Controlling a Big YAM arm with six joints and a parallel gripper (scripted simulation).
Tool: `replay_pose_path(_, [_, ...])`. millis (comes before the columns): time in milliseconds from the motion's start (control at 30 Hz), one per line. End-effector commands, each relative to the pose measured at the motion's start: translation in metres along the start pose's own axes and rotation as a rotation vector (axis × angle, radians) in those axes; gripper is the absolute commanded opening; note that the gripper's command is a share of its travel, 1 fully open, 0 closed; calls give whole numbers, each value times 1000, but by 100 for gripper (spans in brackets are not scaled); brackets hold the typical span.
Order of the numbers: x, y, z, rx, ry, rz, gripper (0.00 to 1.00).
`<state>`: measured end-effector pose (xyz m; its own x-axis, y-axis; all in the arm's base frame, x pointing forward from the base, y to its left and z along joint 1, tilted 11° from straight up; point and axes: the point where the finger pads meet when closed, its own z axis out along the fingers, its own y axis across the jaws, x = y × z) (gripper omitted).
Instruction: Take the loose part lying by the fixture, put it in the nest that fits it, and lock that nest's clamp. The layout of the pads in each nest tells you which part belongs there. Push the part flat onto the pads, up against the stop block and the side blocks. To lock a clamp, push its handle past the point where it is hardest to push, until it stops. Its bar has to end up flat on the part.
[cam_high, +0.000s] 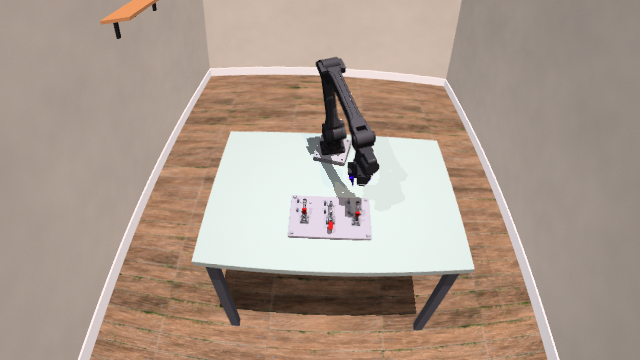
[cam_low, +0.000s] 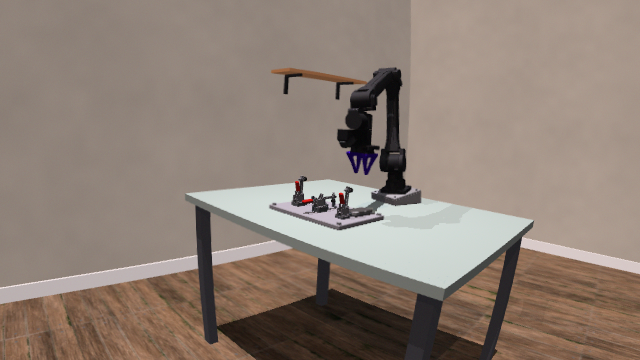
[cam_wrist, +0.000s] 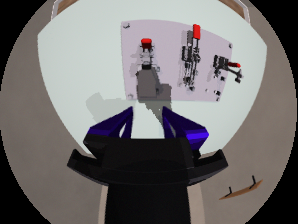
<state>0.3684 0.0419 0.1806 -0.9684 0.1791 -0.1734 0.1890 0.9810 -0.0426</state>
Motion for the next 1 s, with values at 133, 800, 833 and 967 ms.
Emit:
replay_pose_path(133, [-20, 11, -66, -16, -51, 4, 45])
replay_pose_path(800, [-48, 3, -69, -11, -44, 5, 45])
replay_pose_path(833, [-51, 3, -69, -11, -42, 5, 45])
replay_pose_path(967, [-69, 2, -68, -11, -40, 4, 45])
